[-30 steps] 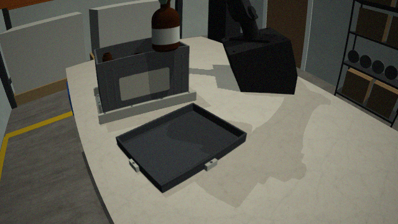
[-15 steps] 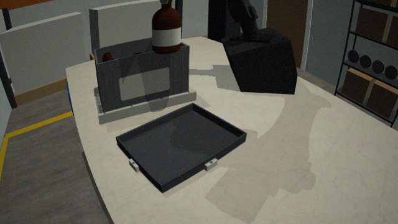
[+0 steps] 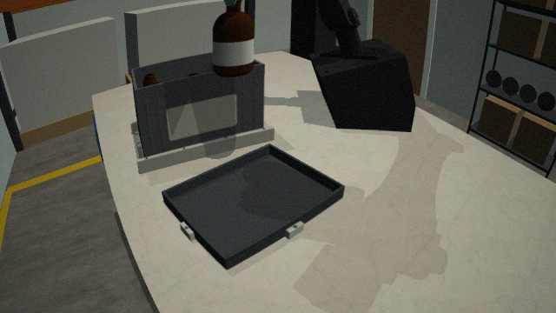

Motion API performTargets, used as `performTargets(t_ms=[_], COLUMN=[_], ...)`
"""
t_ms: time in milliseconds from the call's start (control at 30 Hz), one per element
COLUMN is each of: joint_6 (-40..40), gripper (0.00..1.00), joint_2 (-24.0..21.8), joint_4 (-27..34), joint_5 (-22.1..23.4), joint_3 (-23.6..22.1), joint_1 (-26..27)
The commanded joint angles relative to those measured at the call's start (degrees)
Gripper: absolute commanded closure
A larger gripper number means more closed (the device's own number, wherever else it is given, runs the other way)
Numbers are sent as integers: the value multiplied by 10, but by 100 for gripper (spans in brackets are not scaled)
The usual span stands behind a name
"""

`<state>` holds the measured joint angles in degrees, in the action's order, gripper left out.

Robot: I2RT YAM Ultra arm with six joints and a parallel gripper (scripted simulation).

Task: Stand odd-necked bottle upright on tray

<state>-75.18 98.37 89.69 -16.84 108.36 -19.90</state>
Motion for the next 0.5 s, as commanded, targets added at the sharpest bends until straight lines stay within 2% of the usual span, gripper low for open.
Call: performTargets(t_ms=[0,467], joint_6=[-7,-7], gripper=[100,100], joint_2=[-10,-11], joint_4=[1,1], joint_5=[-10,-11], joint_3=[31,32], joint_1=[-13,-15])
